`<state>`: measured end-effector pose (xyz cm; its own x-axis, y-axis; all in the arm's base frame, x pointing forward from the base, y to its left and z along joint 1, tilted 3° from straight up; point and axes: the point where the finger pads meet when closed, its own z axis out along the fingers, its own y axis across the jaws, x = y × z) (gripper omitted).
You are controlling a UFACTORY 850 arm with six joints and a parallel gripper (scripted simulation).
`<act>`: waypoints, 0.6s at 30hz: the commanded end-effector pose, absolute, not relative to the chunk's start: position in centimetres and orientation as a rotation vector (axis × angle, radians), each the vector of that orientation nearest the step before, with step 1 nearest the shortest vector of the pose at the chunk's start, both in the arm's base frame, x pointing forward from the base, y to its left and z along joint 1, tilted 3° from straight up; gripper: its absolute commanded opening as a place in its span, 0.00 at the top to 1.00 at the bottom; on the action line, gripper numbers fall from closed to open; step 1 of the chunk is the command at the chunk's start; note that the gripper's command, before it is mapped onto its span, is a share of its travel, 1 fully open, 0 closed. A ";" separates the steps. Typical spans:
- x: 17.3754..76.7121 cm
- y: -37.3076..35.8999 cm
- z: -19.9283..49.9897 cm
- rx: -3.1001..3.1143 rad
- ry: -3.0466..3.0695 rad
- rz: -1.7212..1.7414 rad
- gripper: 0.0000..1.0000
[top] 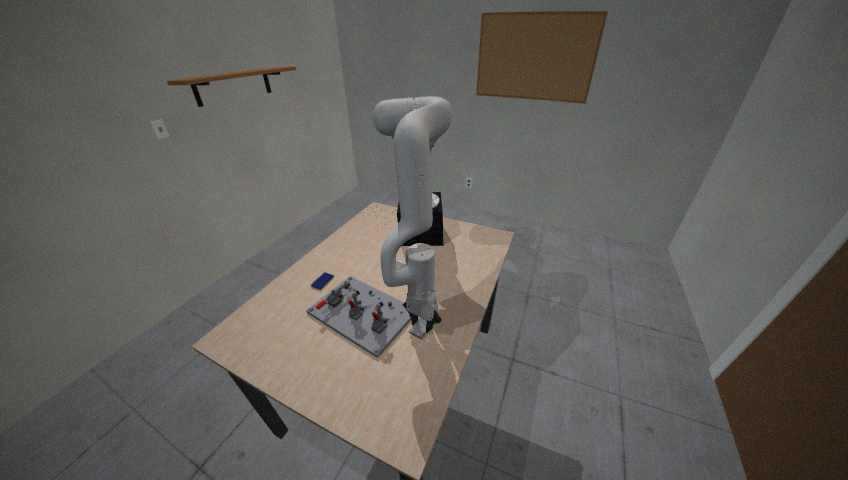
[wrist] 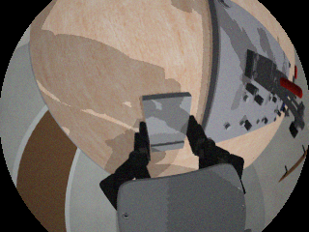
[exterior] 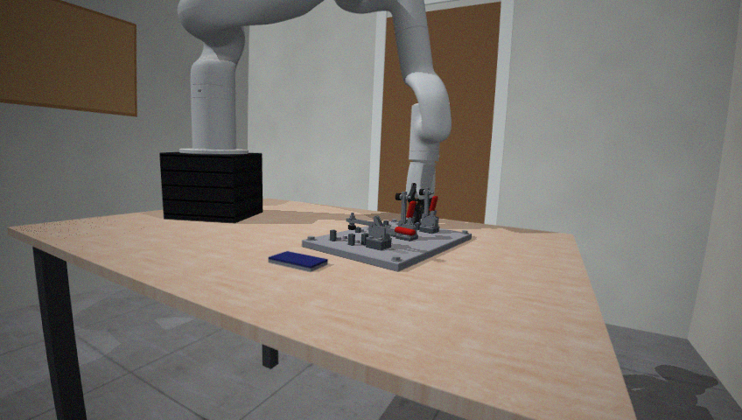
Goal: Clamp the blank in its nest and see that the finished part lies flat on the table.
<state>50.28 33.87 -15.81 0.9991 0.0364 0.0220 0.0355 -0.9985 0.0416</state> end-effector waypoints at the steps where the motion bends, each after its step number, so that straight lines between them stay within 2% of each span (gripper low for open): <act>1: 50.4 34.0 -15.7 3.101 0.056 0.039 1.00; 18: 50.4 33.9 -16.4 3.101 0.056 0.039 1.00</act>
